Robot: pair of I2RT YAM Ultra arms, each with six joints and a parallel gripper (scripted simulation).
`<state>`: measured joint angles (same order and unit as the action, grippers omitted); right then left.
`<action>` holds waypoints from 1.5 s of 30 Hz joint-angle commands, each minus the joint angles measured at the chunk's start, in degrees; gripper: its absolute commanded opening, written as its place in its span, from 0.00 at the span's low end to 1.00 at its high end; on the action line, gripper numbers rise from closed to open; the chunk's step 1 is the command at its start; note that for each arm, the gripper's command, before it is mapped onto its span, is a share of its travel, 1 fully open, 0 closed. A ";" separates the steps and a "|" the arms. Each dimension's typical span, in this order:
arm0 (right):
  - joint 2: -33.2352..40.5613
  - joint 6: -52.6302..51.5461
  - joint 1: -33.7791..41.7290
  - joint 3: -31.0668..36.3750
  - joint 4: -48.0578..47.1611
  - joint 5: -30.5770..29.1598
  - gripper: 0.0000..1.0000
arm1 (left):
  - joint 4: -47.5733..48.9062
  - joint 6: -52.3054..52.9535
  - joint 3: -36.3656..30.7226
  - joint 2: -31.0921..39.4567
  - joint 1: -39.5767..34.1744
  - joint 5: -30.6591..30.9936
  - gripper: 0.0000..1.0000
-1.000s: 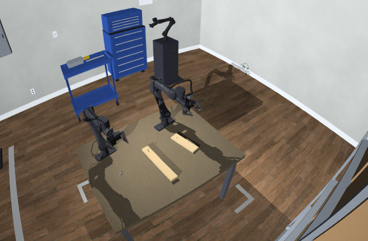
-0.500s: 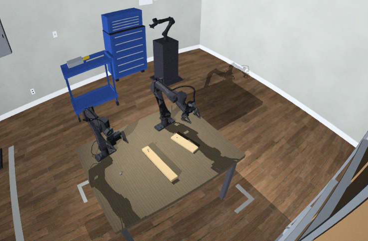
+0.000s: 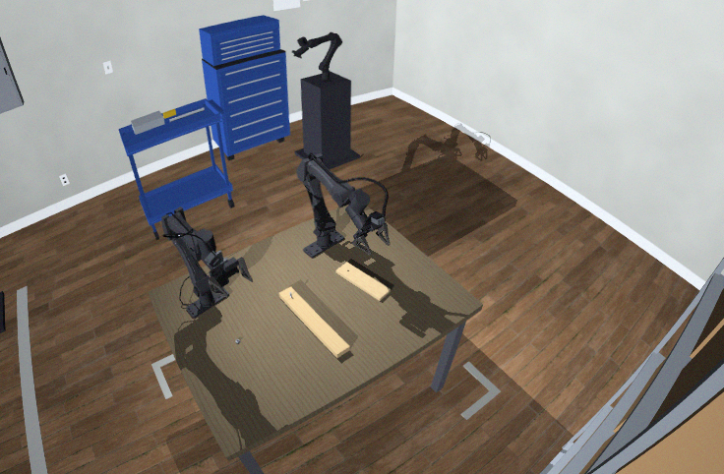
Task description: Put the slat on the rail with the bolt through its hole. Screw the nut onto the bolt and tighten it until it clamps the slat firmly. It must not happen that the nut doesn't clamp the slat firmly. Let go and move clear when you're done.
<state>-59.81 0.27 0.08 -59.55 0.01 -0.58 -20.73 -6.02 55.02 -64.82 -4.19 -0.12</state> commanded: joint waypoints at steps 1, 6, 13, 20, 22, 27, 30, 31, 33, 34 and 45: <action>-0.05 -0.27 -0.07 -0.74 -0.29 0.57 1.00 | -4.03 -1.52 -0.76 -1.00 -1.04 0.37 1.00; -0.05 -0.27 -0.07 -0.74 -0.29 0.57 1.00 | -7.41 -2.52 -1.52 -1.82 -1.72 0.37 1.00; -0.05 -0.27 -0.07 -0.74 -0.29 0.57 1.00 | -10.83 -3.55 -2.31 -2.67 -2.42 0.39 1.00; -0.05 -0.27 -0.07 -0.74 -0.29 0.57 1.00 | -15.82 -4.99 -3.36 -3.81 -3.40 0.37 1.00; -0.05 -0.27 -0.07 -0.74 -0.29 0.57 1.00 | -17.24 -5.42 -3.68 -4.16 -3.69 0.37 1.00; -0.05 -0.27 -0.07 -0.74 -0.29 0.57 1.00 | -19.32 -6.10 -4.26 -4.71 -4.15 0.40 1.00; -0.05 -0.27 -0.07 -0.74 -0.29 0.57 1.00 | -21.56 -6.71 -4.69 -5.21 -4.57 0.38 1.00; -0.05 -0.27 -0.07 -0.74 -0.29 0.57 1.00 | -22.32 -6.92 -4.84 -5.38 -4.71 0.38 1.00; -0.05 -0.27 -0.07 -0.74 -0.29 0.57 1.00 | -23.82 -7.35 -5.13 -5.73 -5.00 0.36 1.00; -0.05 -0.27 -0.07 -0.74 -0.29 0.57 1.00 | -24.57 -7.57 -5.29 -5.91 -5.15 0.36 1.00; -0.05 -0.27 -0.07 -0.74 -0.29 0.57 1.00 | -31.30 -9.61 -6.92 -7.56 -6.54 0.37 1.00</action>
<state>-59.81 0.27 0.08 -59.55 0.01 -0.58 -49.06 -14.35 48.64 -71.72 -9.82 -0.12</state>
